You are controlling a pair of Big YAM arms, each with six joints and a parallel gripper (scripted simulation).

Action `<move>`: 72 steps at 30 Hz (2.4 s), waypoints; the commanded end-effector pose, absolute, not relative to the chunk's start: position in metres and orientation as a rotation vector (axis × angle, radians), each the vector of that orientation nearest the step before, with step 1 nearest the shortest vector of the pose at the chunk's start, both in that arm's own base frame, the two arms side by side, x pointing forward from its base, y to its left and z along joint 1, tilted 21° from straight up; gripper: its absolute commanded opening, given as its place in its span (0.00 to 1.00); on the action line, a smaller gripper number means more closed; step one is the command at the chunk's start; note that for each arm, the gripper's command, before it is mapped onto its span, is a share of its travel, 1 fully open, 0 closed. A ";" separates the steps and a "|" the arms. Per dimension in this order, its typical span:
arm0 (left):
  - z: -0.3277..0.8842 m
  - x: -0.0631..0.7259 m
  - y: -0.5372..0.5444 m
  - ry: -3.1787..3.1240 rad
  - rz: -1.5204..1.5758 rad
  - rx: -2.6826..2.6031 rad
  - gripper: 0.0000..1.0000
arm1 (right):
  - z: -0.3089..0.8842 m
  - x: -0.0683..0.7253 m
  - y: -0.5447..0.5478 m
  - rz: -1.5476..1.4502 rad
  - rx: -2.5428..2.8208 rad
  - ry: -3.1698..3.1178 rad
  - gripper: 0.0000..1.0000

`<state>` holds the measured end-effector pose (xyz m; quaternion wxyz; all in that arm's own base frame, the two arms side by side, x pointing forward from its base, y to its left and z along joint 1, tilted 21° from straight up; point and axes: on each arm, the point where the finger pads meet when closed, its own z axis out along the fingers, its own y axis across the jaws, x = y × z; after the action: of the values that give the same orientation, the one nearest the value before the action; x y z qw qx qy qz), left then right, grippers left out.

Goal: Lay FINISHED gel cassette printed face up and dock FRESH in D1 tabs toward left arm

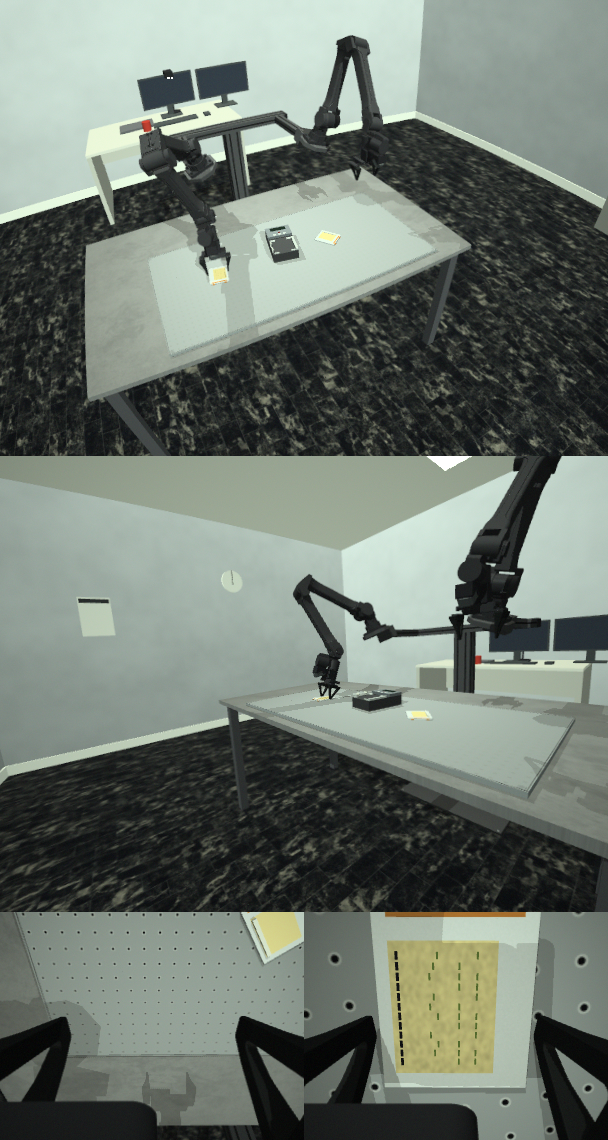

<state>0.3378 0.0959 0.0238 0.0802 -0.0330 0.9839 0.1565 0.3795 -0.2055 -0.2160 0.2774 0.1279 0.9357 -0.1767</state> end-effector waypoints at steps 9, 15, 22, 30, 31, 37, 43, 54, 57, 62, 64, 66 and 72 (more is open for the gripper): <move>0.035 0.348 0.097 2.921 0.466 -0.092 1.00 | -0.214 0.380 -0.205 -0.475 0.342 2.509 0.98; 0.035 0.348 0.097 2.921 0.466 -0.092 1.00 | -0.214 0.380 -0.205 -0.475 0.342 2.509 0.98; 0.035 0.348 0.097 2.921 0.466 -0.092 1.00 | -0.214 0.380 -0.205 -0.475 0.342 2.509 0.98; 0.035 0.348 0.097 2.921 0.466 -0.092 1.00 | -0.211 0.379 -0.204 -0.475 0.342 2.509 0.98; 0.035 0.348 0.097 2.921 0.466 -0.092 1.00 | -0.211 0.379 -0.204 -0.475 0.342 2.509 0.98; 0.035 0.348 0.097 2.921 0.466 -0.092 1.00 | -0.211 0.379 -0.204 -0.475 0.342 2.509 0.98; 0.035 0.348 0.097 2.921 0.466 -0.092 1.00 | -0.210 0.378 -0.203 -0.475 0.342 2.509 0.98; 0.035 0.348 0.097 2.921 0.466 -0.092 1.00 | -0.208 0.377 -0.202 -0.475 0.342 2.509 0.98; 0.035 0.348 0.097 2.921 0.466 -0.092 1.00 | -0.208 0.377 -0.202 -0.475 0.342 2.509 0.98; 0.035 0.348 0.097 2.921 0.466 -0.092 1.00 | -0.208 0.374 -0.201 -0.472 0.342 2.517 0.98; 0.035 0.348 0.097 2.921 0.466 -0.092 1.00 | -0.208 0.372 -0.199 -0.472 0.342 2.517 0.98; 0.035 0.348 0.097 2.921 0.466 -0.092 1.00 | -0.208 0.371 -0.199 -0.472 0.342 2.517 0.98; 0.035 0.348 0.097 2.921 0.466 -0.092 1.00 | -0.208 0.371 -0.199 -0.472 0.342 2.517 0.98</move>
<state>0.3378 0.0959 0.0238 0.0802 -0.0330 0.9839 0.1565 0.3760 -0.2041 -0.2124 0.2763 0.1281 0.9360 -0.1769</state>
